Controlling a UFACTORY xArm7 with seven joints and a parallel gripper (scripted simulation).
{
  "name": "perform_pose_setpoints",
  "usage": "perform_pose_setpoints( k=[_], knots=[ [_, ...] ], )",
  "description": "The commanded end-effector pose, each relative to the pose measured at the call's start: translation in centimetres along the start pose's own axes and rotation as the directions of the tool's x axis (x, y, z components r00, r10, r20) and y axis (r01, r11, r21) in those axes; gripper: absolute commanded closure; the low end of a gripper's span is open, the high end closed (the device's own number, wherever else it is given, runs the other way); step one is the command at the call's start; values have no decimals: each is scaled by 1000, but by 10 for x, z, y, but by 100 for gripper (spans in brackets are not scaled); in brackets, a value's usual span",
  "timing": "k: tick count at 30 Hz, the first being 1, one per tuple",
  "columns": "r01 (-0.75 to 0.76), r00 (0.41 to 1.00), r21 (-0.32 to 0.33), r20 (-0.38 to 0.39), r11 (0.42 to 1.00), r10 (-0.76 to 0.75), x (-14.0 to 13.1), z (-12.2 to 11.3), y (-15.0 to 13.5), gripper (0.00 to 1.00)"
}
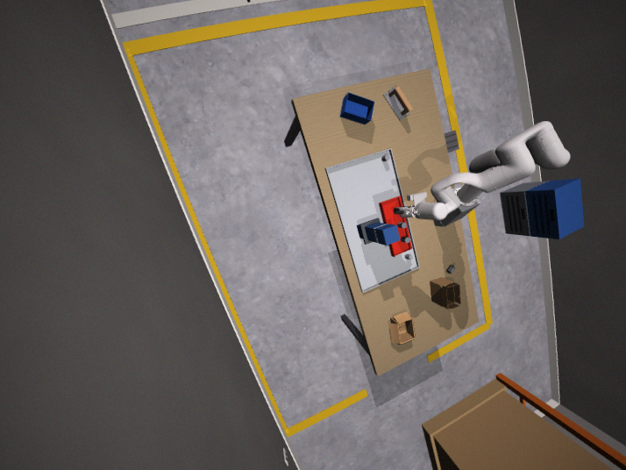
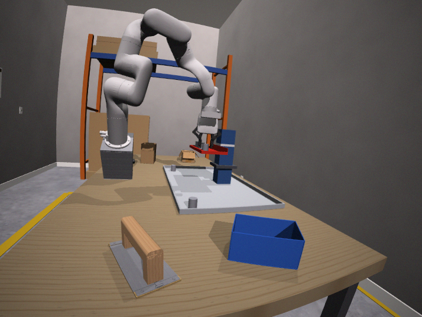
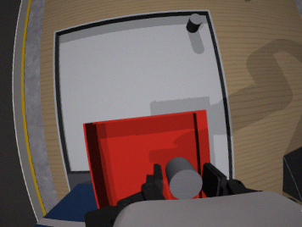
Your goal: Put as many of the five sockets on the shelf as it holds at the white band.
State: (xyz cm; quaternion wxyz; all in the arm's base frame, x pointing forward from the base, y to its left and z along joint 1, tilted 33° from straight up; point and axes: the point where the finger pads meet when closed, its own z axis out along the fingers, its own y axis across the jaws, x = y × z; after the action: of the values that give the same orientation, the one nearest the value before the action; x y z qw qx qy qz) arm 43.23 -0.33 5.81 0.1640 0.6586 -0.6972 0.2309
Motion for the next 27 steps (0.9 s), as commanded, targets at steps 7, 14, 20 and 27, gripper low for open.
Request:
perform_pose_setpoints(
  k=[7, 14, 20, 27],
  knots=[
    [1, 1000, 3, 2, 1000, -1, -1, -1, -1, 48],
    [1, 1000, 3, 2, 1000, -1, -1, -4, -1, 48],
    [1, 1000, 3, 2, 1000, -1, -1, -10, -1, 48],
    [1, 1000, 3, 2, 1000, -1, -1, -26, -1, 48]
  ],
)
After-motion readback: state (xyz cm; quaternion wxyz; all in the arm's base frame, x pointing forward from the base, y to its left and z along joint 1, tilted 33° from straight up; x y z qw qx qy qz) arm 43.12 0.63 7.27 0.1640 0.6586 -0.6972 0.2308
